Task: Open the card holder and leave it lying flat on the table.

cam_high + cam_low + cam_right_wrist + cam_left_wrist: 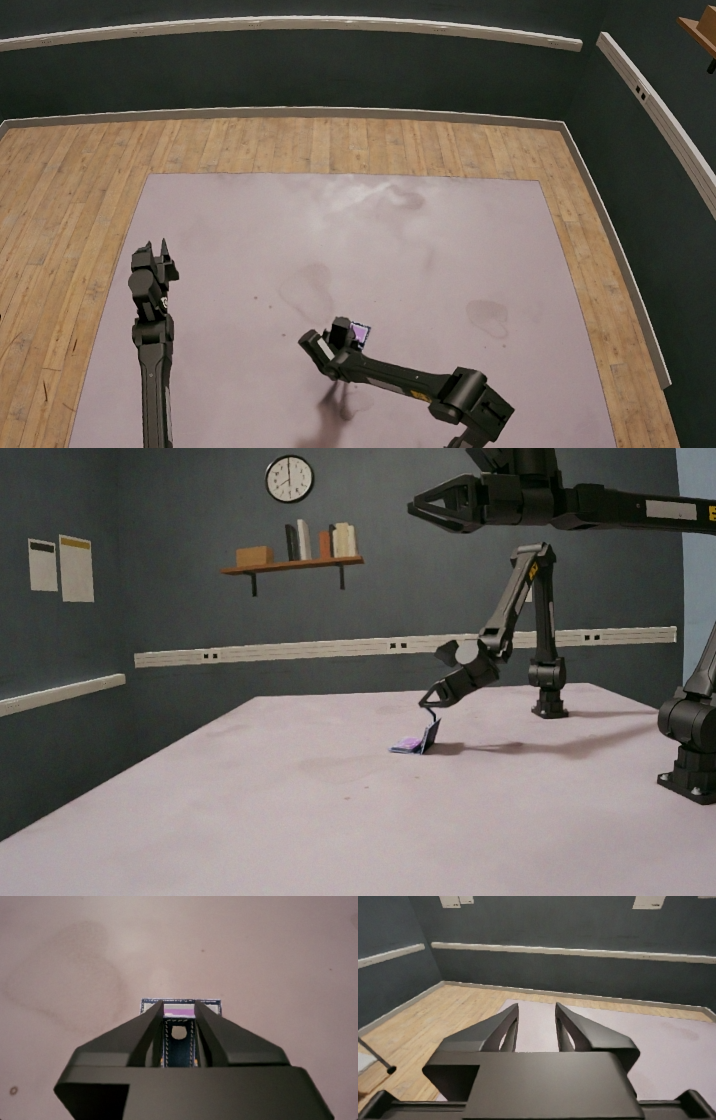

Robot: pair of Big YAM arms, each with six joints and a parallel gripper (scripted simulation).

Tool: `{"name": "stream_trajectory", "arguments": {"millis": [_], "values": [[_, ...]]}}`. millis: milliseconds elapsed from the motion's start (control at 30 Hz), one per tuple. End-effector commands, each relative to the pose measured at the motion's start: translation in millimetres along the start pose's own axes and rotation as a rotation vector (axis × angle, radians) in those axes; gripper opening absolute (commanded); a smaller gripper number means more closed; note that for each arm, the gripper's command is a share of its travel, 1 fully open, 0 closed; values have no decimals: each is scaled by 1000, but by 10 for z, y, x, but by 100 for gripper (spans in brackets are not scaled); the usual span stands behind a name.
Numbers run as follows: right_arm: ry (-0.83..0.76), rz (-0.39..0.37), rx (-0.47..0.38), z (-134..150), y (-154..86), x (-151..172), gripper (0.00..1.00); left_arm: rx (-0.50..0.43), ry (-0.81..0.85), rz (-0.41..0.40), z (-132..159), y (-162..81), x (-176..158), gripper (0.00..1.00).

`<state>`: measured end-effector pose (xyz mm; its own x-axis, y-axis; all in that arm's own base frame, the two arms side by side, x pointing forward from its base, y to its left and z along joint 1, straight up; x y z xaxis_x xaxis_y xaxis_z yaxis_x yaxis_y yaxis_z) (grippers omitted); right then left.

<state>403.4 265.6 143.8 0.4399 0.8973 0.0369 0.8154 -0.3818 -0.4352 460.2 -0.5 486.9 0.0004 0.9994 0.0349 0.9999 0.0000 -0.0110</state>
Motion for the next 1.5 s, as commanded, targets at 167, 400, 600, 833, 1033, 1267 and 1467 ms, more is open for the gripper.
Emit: {"name": "stream_trajectory", "arguments": {"millis": [167,400,600,833,1033,1267,1467], "values": [[15,-6,-4,30,-89,68,21,-39,0,-1,-199,-7,7,36],[-5,4,2,145,-104,6,21,-39,0,-1,-199,-7,7,36],[19,-10,-6,86,-175,87,21,-39,0,-1,-199,-7,7,36],[0,-3,-2,183,-182,54,21,-39,0,-1,-199,-7,7,36],[5,-4,-2,233,-220,53,21,-39,0,-1,-199,-7,7,36],[-7,2,2,335,-253,-8,21,-39,0,-1,-199,-7,7,36],[17,-8,-5,289,-283,68,21,-39,0,-1,-199,-7,7,36]]}}
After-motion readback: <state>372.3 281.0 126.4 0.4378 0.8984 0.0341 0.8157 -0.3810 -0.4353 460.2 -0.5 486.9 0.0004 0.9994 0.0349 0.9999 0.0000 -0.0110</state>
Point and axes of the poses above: on each arm, the point where the finger pads meet when closed, its own y axis out along the fingers, its own x axis across the jaws, z = x × y, the point moved 6 cm from there along -y, back along the fingers, and after that the axes turned 2 degrees about y, right-handed, at the moved point
